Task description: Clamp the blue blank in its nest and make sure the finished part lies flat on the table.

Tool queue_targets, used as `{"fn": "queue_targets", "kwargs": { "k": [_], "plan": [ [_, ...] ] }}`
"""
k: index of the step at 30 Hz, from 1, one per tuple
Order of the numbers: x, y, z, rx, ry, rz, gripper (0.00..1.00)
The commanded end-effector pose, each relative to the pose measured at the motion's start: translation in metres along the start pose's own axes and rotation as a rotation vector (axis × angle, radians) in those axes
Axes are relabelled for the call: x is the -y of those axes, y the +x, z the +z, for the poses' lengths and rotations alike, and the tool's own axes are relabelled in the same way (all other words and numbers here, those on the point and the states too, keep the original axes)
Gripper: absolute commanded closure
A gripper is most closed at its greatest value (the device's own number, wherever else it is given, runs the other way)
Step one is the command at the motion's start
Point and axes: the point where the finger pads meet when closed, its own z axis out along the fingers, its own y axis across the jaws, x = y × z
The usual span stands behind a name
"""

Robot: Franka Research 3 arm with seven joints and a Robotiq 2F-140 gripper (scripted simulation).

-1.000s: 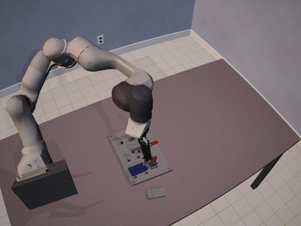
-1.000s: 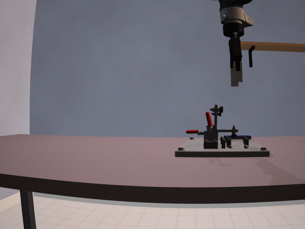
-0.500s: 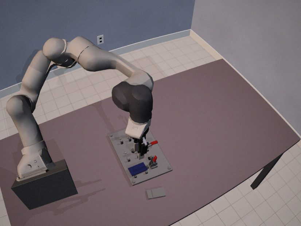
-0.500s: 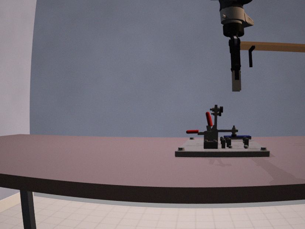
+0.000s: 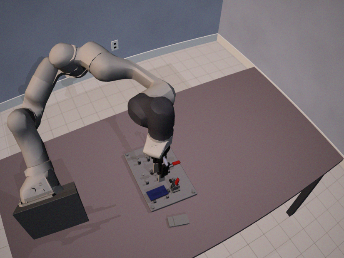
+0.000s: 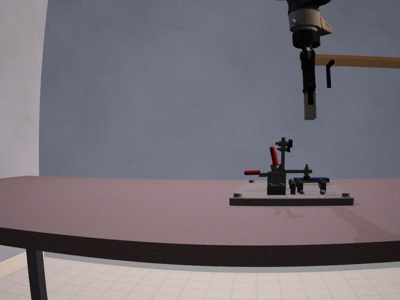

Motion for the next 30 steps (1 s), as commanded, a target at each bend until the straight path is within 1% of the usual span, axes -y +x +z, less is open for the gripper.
{"fn": "queue_targets", "kwargs": {
  "k": [1, 5, 6, 30],
  "plan": [
    [-0.0008, -0.0007, 0.0001, -0.001, -0.001, 0.003, 0.72],
    [-0.0008, -0.0007, 0.0001, -0.001, -0.001, 0.003, 0.72],
    [-0.0008, -0.0007, 0.0001, -0.001, -0.001, 0.003, 1.0],
    [-0.0008, -0.0007, 0.0001, -0.001, -0.001, 0.003, 1.0]
  ]
}}
